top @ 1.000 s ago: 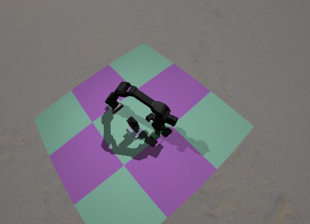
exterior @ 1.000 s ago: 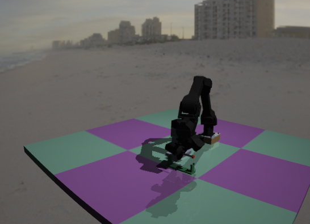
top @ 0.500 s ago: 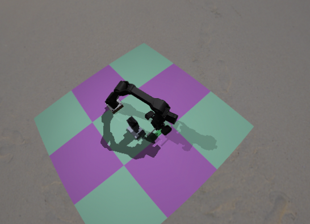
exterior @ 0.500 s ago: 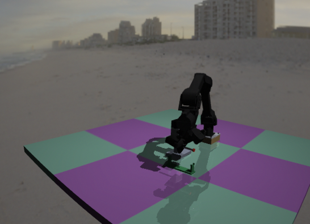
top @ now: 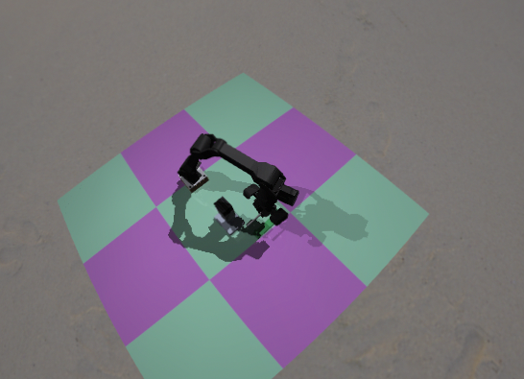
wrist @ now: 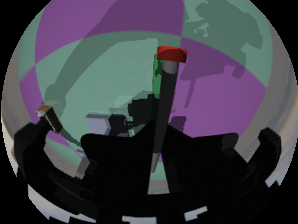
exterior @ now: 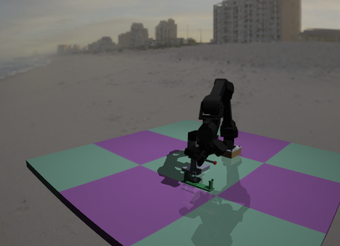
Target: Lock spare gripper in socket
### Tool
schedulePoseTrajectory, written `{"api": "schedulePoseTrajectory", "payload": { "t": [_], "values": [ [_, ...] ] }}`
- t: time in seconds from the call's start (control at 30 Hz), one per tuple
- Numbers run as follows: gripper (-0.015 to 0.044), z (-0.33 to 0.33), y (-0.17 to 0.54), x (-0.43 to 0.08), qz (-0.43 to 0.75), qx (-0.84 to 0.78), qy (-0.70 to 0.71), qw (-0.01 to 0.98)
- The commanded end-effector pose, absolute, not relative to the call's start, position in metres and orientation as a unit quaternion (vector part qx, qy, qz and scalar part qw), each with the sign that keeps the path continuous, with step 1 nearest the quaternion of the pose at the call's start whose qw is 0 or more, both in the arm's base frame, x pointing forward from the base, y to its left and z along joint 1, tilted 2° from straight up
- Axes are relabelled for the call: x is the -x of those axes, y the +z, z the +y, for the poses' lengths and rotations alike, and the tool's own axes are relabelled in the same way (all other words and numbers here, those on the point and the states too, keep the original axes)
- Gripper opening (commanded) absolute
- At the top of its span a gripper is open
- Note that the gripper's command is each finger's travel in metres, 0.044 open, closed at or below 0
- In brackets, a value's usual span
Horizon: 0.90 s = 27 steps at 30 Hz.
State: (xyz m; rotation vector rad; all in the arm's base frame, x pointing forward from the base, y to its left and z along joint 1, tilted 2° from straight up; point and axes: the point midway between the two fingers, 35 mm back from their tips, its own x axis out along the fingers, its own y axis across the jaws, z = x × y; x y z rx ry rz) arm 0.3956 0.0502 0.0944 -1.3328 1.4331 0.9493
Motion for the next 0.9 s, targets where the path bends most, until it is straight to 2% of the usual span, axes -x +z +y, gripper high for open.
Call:
{"api": "schedulePoseTrajectory", "payload": {
  "t": [0.0,0.87],
  "values": [
    [0.0,0.056,0.095,-0.386,0.584,0.541,0.387,0.465],
    [0.0,0.075,0.104,-0.307,0.587,0.536,0.388,0.466]
  ]
}}
